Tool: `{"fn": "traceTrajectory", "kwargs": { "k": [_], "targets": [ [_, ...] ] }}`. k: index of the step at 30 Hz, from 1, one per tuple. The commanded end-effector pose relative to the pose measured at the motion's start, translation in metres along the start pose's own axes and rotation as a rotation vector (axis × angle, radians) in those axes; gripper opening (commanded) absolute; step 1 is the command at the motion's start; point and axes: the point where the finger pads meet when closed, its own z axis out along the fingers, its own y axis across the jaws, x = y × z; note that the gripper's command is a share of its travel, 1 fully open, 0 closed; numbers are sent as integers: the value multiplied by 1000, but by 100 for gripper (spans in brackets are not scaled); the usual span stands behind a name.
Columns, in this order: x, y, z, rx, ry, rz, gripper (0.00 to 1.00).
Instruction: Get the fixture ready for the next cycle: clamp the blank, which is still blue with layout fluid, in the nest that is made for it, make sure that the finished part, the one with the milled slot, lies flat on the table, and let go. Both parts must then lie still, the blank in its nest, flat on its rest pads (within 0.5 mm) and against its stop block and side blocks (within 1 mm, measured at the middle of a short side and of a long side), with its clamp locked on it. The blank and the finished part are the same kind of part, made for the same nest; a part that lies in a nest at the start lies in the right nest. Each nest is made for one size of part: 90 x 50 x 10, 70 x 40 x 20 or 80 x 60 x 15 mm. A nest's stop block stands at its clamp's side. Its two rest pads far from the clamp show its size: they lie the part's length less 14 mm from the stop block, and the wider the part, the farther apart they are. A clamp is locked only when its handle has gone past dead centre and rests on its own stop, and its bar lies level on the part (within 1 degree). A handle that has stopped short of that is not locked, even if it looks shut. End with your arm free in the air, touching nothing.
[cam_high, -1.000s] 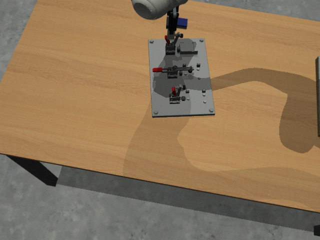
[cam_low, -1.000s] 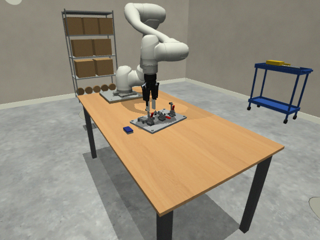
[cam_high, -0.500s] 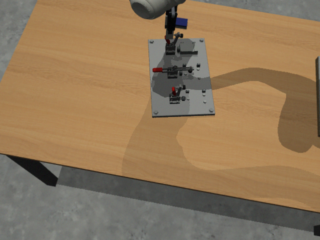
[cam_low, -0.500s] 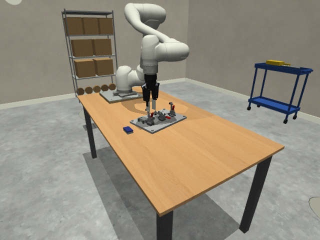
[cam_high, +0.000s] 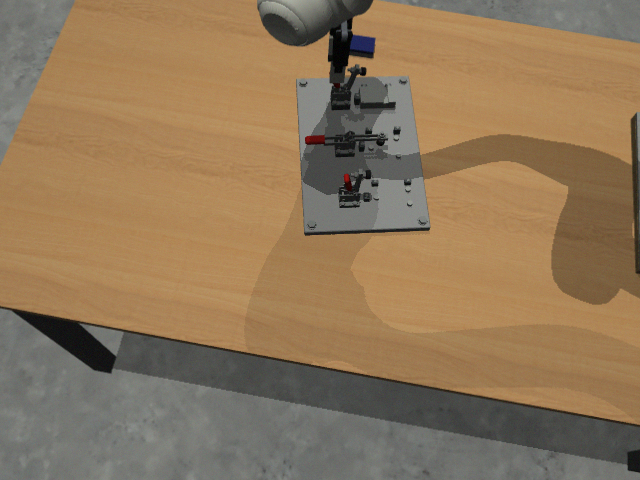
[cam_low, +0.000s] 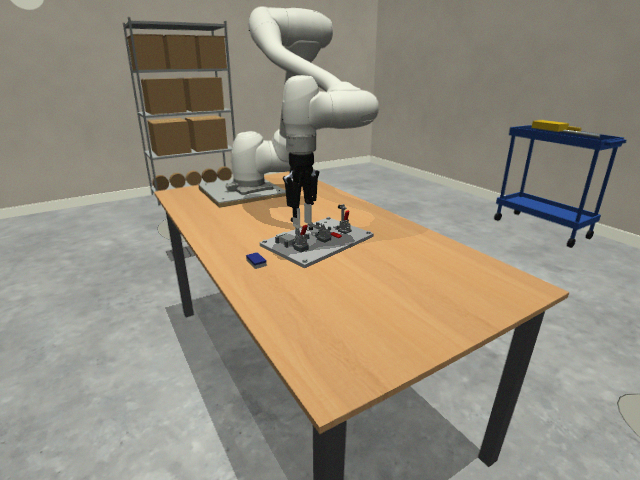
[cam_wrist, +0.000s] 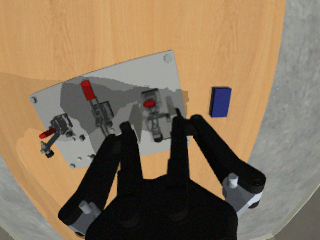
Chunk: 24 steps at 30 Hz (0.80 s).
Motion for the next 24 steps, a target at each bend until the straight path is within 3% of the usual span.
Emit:
{"fn": "traceTrajectory", "kwargs": {
  "k": [1, 16, 24],
  "targets": [
    [1, -5, 6, 7, -1, 0, 28],
    [1, -5, 7, 7, -1, 0, 28],
    [1, -10, 33, 7, -1, 0, 28]
  ]
}}
